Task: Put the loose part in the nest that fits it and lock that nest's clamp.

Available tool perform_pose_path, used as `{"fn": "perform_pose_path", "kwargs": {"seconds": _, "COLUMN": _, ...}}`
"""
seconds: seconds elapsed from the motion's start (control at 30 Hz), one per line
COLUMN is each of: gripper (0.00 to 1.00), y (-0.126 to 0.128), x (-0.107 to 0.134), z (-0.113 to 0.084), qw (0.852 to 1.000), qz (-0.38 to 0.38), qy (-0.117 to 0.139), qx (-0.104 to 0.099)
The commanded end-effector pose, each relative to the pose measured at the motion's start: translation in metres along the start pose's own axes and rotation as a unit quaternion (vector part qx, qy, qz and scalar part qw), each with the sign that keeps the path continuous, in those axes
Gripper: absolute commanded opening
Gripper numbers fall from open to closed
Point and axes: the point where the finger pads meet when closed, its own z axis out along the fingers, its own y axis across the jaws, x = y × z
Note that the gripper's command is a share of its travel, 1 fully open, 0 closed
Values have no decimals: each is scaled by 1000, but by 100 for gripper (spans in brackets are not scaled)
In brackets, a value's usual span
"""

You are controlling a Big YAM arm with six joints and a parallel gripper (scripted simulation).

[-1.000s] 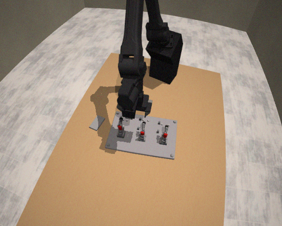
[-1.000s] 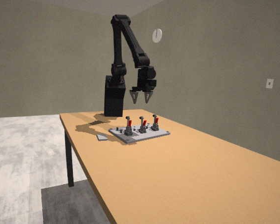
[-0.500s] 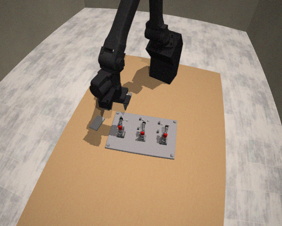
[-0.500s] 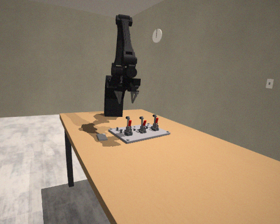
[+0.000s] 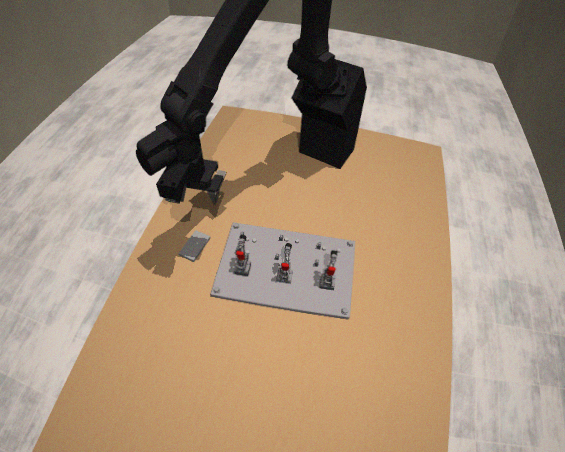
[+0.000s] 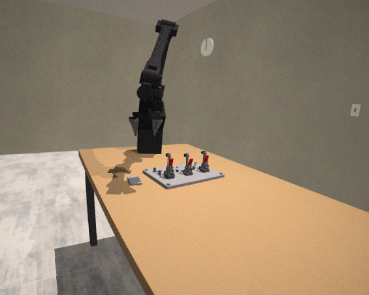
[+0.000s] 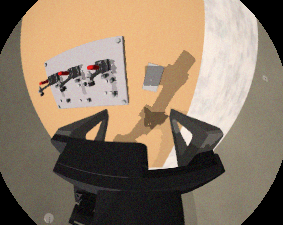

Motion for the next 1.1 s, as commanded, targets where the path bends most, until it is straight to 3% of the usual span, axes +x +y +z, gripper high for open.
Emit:
{"fn": "perform_pose_path", "kwargs": {"seconds": 0.0, "gripper": 92, "y": -30, "x": -13, "z": -5, "qw": 1000, "qz": -20, "qy": -3, "qx": 8}}
{"fn": "perform_pose_path", "kwargs": {"seconds": 0.2, "gripper": 92, "y": -51, "x": -8, "z": -5, "qw": 1000, "qz": -20, "qy": -3, "qx": 8}}
{"fn": "perform_pose_path", "kwargs": {"seconds": 0.3, "gripper": 92, "y": -43, "x": -14, "z": -3, "qw": 1000, "qz": -30, "qy": -6, "qx": 1}}
{"fn": "perform_pose_path", "kwargs": {"seconds": 0.4, "gripper": 92, "y": -57, "x": -7, "z": -5, "qw": 1000, "qz": -20, "qy": -3, "qx": 9}}
{"fn": "perform_pose_path", "kwargs": {"seconds": 1.07, "gripper": 92, "y": -52, "x": -10, "z": -4, "qw": 1000, "qz": -17, "qy": -4, "qx": 5}}
